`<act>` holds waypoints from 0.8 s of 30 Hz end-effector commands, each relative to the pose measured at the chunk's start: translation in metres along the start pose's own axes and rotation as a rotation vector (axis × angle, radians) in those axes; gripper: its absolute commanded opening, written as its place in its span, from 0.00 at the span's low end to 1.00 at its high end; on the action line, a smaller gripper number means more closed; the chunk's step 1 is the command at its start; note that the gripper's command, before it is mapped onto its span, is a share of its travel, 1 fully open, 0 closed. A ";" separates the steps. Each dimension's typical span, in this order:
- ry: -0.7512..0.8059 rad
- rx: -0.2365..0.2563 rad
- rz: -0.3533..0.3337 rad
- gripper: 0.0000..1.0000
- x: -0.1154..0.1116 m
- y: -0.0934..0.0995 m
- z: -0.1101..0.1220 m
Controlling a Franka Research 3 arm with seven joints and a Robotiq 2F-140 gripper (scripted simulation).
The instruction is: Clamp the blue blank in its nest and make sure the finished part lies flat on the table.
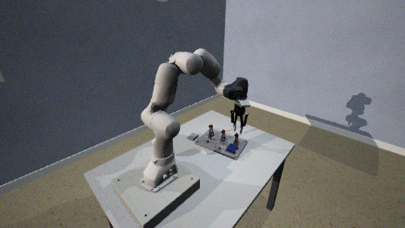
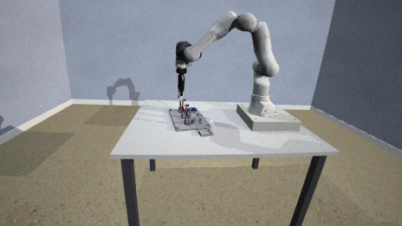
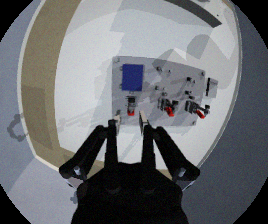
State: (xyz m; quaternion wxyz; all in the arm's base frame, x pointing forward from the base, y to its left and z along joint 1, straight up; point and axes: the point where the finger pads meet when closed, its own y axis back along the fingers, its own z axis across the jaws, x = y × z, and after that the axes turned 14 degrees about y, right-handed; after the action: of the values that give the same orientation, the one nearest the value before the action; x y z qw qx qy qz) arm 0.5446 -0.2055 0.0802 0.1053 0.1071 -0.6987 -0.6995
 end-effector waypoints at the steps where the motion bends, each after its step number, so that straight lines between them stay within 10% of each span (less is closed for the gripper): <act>1: -0.012 -0.004 0.001 0.28 0.000 -0.007 0.002; 24: -0.012 -0.004 0.001 0.28 0.000 -0.024 0.002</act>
State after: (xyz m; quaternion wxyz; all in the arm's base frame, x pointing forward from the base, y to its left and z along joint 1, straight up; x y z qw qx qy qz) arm 0.5440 -0.2040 0.0573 0.1035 0.1025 -0.6982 -0.7009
